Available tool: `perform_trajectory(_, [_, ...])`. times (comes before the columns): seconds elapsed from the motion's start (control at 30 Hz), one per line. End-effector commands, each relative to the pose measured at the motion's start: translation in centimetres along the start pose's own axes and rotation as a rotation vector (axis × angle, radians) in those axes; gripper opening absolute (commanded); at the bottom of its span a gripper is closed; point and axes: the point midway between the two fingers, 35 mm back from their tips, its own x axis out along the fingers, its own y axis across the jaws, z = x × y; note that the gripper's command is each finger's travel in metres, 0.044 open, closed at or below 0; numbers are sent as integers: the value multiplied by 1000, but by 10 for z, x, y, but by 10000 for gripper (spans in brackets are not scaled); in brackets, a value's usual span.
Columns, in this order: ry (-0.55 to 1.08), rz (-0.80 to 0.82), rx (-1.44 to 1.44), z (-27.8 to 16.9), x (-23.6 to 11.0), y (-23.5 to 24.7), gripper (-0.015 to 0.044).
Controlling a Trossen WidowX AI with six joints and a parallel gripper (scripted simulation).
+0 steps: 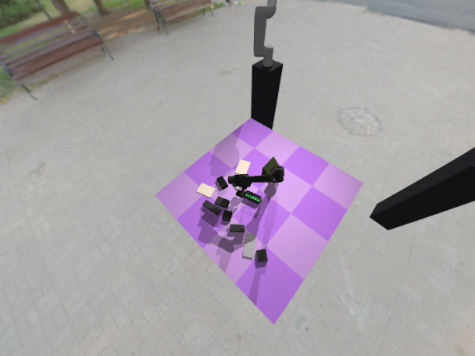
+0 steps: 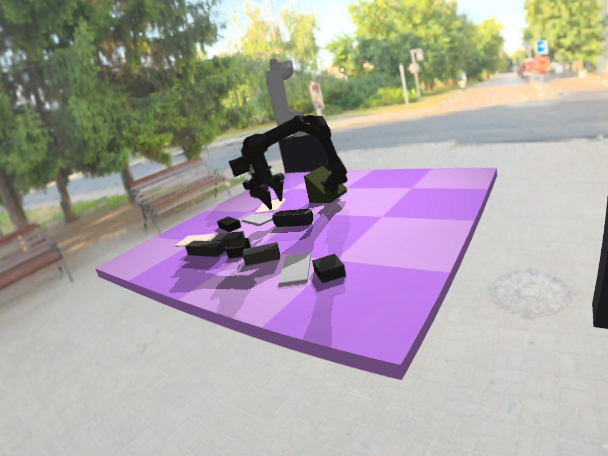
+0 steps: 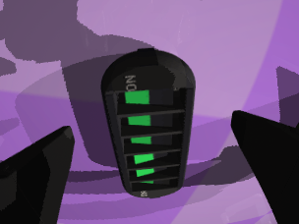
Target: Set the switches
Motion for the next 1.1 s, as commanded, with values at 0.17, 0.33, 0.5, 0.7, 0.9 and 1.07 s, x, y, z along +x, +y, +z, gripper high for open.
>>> perform_trajectory(0.17, [4,2,5,2,14,0,440])
perform_trajectory(0.33, [4,2,5,4,22,0,440])
perform_trajectory(0.5, [5,2,5,5,30,0,440])
perform_trajectory(0.7, [6,3,5,6,40,0,440])
perform_trajectory(0.9, [7,3,4,7,49,-1,440])
perform_trajectory(1.07, [7,3,4,7,49,-1,335])
